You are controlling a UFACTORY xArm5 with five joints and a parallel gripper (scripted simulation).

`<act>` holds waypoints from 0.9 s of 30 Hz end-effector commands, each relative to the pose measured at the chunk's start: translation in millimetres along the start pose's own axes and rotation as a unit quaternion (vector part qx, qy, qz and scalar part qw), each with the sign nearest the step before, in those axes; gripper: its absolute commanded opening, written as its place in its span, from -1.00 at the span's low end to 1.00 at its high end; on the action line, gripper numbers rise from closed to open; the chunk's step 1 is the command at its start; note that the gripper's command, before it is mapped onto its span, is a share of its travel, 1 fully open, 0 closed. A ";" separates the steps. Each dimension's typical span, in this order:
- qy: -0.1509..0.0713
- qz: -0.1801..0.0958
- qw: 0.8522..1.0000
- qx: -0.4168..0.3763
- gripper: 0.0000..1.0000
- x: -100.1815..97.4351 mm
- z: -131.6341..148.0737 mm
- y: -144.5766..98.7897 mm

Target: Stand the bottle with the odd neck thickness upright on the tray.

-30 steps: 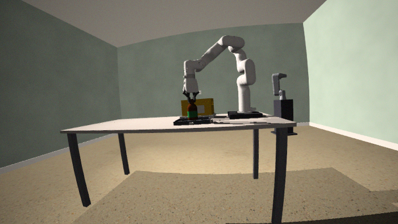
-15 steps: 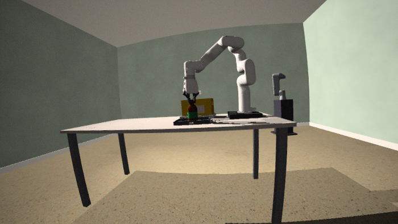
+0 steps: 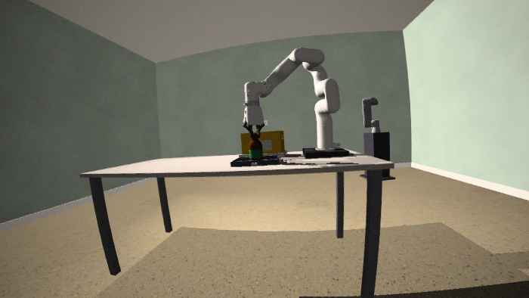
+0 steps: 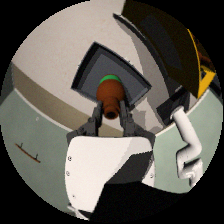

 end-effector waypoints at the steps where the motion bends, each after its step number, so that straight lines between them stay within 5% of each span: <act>1: 0.002 0.001 1.000 0.000 -1.00 -0.9 -1.0 0.3; 23: 0.002 0.001 1.000 0.000 -1.00 -0.4 -1.0 0.2; 24: 0.002 0.001 1.000 0.000 1.00 -0.4 -1.0 0.2; 27: 0.002 0.001 1.000 0.000 1.00 -0.4 -1.0 0.2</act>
Point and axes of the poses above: the point where the finger pads meet when closed, its own x axis out along the fingers, its own z axis across the jaws, y = z × x, the point moved 7 cm from there along -x, back along the fingers, and after that the axes turned 2 degrees about x, right-handed, at the moved point
